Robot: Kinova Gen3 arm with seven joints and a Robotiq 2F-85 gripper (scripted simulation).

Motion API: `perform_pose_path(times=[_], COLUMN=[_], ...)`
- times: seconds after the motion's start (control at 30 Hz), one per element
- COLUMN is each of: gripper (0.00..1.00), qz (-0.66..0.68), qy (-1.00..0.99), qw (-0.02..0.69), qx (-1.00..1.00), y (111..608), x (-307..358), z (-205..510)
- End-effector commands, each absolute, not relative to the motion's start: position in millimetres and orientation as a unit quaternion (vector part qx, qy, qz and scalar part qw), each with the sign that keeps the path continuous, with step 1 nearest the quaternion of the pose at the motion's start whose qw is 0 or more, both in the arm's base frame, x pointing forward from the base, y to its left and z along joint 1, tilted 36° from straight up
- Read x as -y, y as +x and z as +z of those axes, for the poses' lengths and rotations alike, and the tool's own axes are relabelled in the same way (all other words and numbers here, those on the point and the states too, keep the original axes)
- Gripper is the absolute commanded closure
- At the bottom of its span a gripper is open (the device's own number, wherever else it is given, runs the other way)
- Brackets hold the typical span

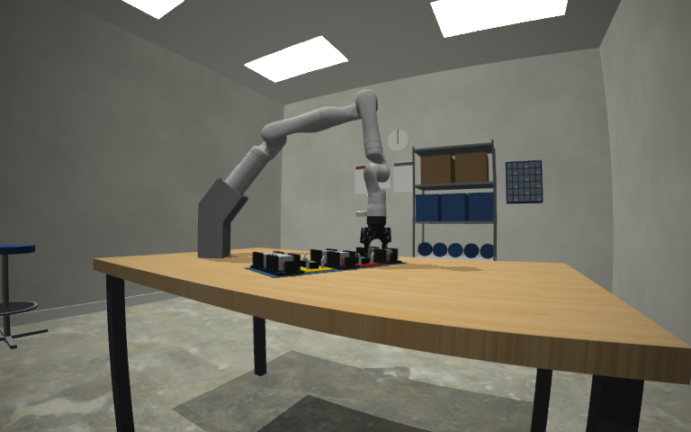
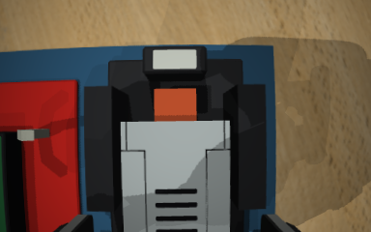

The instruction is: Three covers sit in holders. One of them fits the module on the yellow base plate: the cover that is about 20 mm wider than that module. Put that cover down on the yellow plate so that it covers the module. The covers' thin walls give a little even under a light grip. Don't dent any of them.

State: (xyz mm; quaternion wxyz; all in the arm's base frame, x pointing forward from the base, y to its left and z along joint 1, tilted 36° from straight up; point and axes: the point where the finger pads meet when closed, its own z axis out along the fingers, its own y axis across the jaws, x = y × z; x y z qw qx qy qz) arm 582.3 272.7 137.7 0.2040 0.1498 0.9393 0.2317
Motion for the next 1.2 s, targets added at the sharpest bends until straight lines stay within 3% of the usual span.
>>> perform_pose_path(times=[0.0,0.5,0.53,1.17], gripper=[0.0,0.0,0.3,0.3], qz=[0.232,0.231,0.232,0.232], qy=[0.149,0.144,0.15,0.15], qw=[0.206,0.209,0.206,0.206], qx=[-0.939,-0.939,-0.939,-0.939], y=[583.5,587.0,584.6,584.6], x=[-272.5,-271.7,-272.6,-272.6], z=[138.9,138.9,138.7,138.7])
